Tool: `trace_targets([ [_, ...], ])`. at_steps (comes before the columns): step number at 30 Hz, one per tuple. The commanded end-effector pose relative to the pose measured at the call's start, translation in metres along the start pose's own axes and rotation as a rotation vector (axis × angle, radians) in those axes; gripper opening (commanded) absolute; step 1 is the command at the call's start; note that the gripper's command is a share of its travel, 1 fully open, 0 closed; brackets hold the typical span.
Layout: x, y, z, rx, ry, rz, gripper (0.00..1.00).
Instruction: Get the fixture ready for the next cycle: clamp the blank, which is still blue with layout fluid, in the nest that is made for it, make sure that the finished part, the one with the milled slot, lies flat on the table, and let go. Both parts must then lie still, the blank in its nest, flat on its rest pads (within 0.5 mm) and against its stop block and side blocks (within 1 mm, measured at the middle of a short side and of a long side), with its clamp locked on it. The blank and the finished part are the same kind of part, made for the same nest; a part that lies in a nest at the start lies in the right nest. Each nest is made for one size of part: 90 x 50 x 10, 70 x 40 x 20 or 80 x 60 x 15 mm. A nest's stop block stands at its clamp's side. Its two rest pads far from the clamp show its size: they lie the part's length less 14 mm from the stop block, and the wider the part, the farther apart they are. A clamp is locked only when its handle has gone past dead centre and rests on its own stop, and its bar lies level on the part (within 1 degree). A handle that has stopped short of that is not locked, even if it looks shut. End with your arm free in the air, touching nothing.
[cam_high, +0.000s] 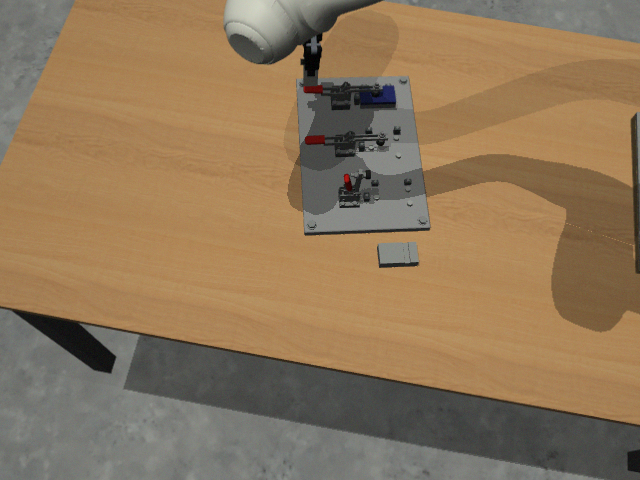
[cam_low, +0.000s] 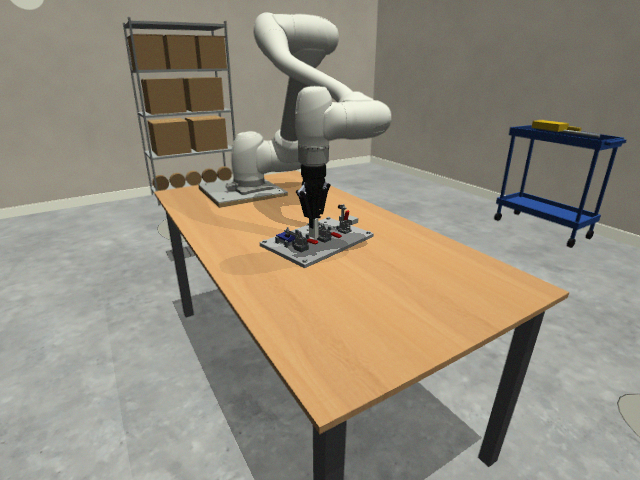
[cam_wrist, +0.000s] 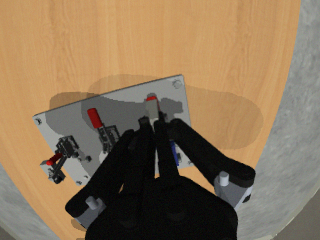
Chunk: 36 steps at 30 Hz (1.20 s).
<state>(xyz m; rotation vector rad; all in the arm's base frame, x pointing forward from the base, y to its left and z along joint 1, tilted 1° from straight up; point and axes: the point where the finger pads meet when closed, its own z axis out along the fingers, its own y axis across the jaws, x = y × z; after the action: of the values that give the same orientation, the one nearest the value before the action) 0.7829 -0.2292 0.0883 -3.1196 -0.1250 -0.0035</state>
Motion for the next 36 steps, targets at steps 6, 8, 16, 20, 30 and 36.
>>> trace_targets([
  [6,0.0022,0.0013,0.0018,0.002,0.003,0.004,0.0],
  [8,0.0022,0.0013,0.0018,0.002,0.003,0.004,0.0],
  [16,0.0022,0.0013,0.0038,0.002,0.003,0.004,0.0],
  [20,0.0022,0.0013,0.0038,0.002,0.003,0.004,0.0],
  [30,0.0022,0.0013,0.0043,0.002,0.003,0.004,0.0],
  [36,0.0022,0.0013,0.0058,0.002,0.003,0.004,0.0],
])
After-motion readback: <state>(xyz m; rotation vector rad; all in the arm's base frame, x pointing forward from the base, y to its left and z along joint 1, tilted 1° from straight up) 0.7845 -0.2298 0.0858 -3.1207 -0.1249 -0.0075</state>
